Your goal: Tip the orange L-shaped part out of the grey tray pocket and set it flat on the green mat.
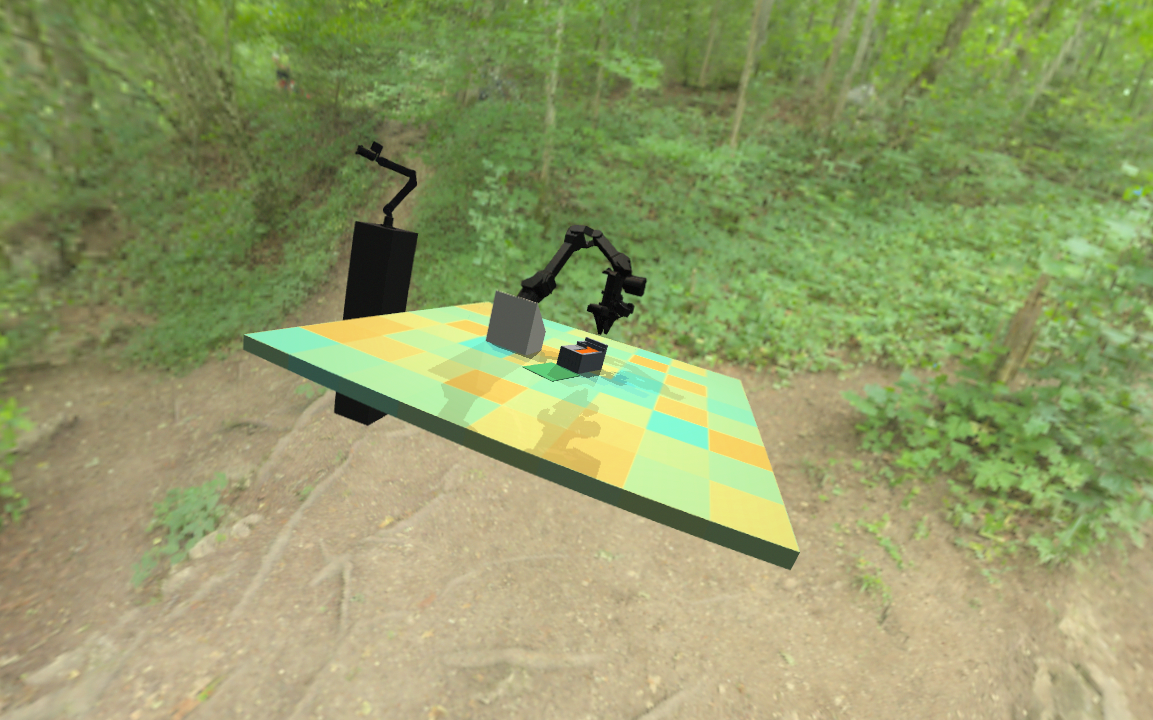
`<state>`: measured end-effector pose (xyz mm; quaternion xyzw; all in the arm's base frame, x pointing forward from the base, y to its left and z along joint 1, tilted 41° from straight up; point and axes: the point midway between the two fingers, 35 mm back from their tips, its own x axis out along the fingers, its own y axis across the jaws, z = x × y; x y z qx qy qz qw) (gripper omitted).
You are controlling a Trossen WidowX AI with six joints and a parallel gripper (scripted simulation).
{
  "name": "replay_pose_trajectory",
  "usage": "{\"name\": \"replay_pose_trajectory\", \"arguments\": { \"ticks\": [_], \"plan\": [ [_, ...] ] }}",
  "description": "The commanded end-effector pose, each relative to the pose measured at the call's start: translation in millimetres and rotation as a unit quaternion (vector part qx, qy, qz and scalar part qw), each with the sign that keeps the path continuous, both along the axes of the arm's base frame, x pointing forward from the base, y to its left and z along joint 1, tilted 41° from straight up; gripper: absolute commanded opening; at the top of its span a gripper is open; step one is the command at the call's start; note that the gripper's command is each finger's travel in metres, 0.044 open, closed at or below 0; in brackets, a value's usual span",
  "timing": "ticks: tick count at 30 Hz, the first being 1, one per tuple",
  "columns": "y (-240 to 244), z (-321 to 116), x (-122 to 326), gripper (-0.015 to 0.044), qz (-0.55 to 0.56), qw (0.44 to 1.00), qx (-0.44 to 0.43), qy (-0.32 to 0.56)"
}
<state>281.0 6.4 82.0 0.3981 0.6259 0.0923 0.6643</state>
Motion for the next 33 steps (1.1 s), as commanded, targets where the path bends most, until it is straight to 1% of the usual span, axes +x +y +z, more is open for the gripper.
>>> {"name": "replay_pose_trajectory", "arguments": {
  "ticks": [1,15,33],
  "plan": [
    [31,-34,-2,0.0180,0.007,1.000,0.011,0.017],
    [35,-38,-1,0.0180,0.007,1.000,0.012,0.017],
    [54,-60,3,0.0180,0.007,1.000,0.012,0.017]
  ]
}}
